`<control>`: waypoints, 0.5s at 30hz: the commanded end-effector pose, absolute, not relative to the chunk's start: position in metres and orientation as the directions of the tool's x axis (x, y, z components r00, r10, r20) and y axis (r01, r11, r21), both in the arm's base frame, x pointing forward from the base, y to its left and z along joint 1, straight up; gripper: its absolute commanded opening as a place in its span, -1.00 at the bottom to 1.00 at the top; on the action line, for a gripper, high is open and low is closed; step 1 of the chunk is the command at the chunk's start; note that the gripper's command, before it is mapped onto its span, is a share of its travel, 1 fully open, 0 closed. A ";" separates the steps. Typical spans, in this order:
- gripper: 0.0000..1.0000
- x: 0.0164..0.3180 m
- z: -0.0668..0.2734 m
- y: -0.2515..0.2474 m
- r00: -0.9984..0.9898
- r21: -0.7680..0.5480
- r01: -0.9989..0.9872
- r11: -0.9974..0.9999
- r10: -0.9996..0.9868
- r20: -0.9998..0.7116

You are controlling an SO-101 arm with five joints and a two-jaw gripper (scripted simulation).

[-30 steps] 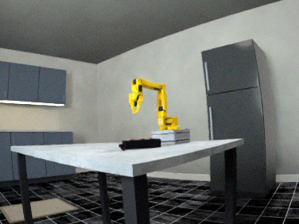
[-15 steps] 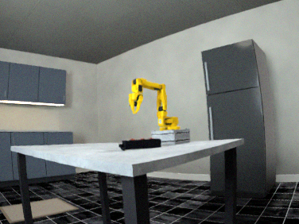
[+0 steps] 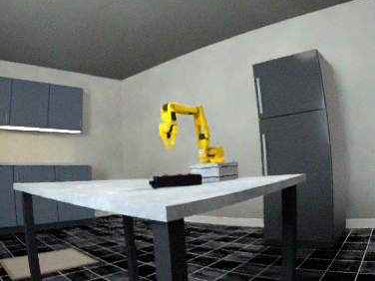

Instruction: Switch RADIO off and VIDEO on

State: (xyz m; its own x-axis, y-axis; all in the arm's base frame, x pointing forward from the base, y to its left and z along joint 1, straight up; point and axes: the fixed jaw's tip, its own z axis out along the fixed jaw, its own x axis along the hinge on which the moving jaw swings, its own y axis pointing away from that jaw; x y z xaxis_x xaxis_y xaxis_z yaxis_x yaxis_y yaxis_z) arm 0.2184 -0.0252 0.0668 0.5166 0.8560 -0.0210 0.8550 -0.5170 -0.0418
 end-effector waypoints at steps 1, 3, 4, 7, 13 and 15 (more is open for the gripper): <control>-1.00 0.226 0.054 -0.018 0.510 -0.079 0.855 -0.512 0.859 -0.041; -1.00 0.228 0.050 -0.015 0.508 -0.090 0.855 -0.510 0.860 -0.047; -1.00 0.229 0.048 -0.014 0.507 -0.094 0.855 -0.510 0.860 -0.050; -1.00 0.230 0.045 -0.013 0.506 -0.101 0.855 -0.509 0.861 -0.054; -1.00 0.230 0.045 -0.013 0.506 -0.102 0.855 -0.509 0.861 -0.055; -1.00 0.230 0.045 -0.013 0.506 -0.102 0.855 -0.509 0.861 -0.055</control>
